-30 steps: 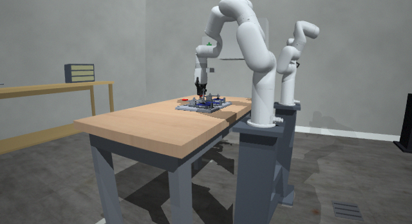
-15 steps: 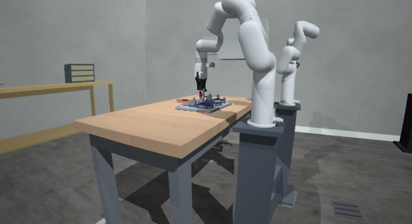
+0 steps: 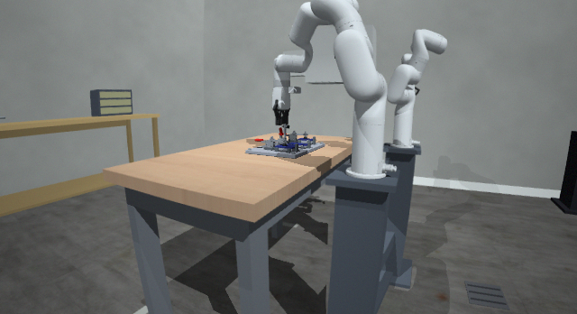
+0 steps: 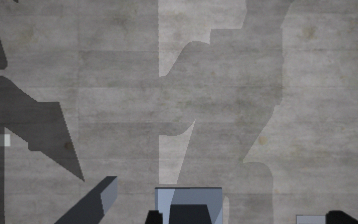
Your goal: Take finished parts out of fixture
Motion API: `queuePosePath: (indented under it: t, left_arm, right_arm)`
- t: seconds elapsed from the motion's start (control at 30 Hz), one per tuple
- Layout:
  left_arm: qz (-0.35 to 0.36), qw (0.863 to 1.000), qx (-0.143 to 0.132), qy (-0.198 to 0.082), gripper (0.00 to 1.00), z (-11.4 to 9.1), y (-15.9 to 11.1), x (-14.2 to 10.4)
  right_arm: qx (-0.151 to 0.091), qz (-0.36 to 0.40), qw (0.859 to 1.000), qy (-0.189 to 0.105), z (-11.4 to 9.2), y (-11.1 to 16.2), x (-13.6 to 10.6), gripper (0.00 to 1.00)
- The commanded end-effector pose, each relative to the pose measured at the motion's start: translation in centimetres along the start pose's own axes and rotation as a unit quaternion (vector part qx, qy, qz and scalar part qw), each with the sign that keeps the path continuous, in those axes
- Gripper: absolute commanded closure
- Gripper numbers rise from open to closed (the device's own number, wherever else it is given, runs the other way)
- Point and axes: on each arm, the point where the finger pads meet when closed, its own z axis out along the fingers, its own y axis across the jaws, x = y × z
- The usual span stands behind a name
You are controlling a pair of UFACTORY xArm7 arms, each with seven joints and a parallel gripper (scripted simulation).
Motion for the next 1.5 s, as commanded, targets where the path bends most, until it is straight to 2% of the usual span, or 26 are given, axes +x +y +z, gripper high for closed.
queuePosePath:
  t: [0.0,1.03,1.47]
  left_arm:
    - [0.000,1.000,0.001,-0.002,0.00,-0.2,-0.1,-0.1]
    - [0.000,1.000,0.001,-0.002,0.00,0.0,-0.1,0.0]
    - [0.000,1.000,0.001,-0.002,0.00,0.0,-0.1,2.8]
  right_arm:
    - [0.000,0.000,1.000,0.002,-0.1,0.0,0.1,0.00]
    - [0.000,0.000,1.000,0.002,-0.1,0.0,0.1,0.00]
    - [0.000,0.000,1.000,0.002,-0.1,0.0,0.1,0.00]
